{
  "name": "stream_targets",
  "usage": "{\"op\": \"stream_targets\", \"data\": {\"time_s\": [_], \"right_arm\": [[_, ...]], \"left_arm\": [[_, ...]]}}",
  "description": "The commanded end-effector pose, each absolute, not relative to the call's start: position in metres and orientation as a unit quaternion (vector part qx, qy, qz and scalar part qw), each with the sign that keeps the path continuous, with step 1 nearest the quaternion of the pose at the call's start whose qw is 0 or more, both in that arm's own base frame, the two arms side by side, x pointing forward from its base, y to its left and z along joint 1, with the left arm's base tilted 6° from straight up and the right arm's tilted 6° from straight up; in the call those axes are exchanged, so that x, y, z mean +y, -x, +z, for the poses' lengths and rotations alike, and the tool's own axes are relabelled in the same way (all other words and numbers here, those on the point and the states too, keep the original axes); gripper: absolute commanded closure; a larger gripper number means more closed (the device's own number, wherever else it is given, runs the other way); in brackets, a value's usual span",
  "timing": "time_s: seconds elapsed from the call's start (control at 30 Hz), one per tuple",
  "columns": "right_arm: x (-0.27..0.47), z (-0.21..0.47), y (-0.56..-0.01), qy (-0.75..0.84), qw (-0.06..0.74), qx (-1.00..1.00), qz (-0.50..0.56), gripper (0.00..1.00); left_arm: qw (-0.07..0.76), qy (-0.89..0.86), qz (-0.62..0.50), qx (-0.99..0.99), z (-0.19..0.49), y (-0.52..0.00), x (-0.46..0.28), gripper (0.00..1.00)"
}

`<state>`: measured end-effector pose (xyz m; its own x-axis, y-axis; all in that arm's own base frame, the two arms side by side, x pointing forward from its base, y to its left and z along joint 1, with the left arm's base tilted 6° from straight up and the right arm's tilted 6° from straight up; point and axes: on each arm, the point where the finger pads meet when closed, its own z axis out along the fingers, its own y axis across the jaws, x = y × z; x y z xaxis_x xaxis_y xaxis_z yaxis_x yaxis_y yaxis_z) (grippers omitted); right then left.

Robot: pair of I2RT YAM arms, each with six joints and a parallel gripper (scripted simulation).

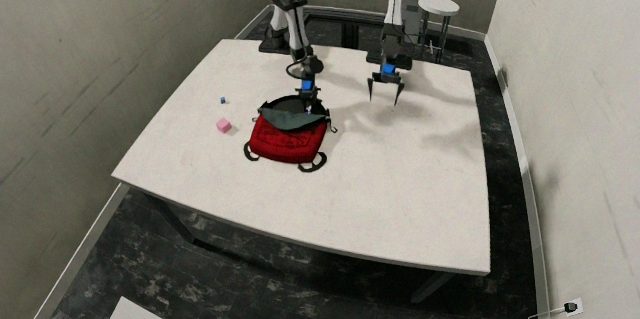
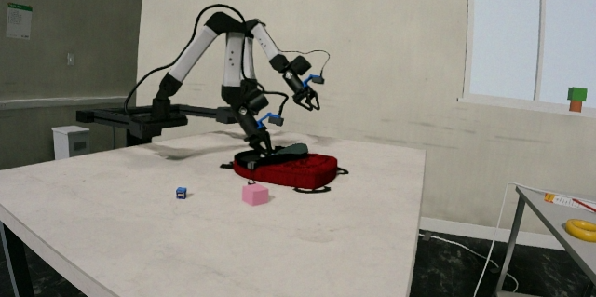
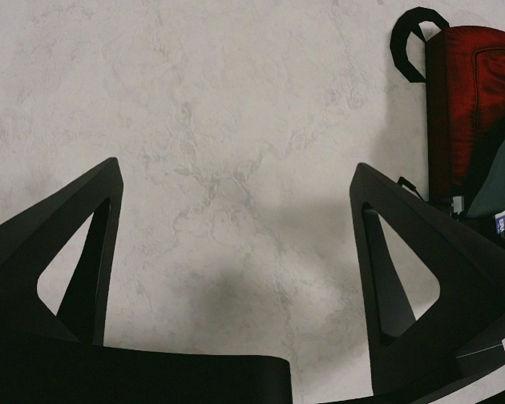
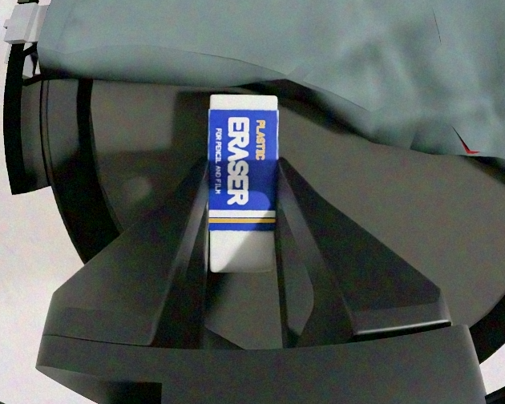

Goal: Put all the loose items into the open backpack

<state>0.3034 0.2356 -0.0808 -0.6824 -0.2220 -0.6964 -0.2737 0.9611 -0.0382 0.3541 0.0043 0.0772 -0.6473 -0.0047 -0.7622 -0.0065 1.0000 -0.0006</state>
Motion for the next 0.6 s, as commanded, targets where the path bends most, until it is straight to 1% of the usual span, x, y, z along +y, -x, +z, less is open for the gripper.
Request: {"op": "stream_targets", "data": {"time_s": [0.0,0.57], "right_arm": [[0.243,-0.078,-0.313,0.132,0.387,0.912,0.044,0.84],[0.239,-0.09,-0.309,0.137,0.375,0.916,0.037,0.84]], "left_arm": [[0.428,0.0,0.0,0.904,0.083,-0.357,0.002,0.1],[0.428,0.0,0.0,0.904,0.083,-0.357,0.002,0.1]]}}
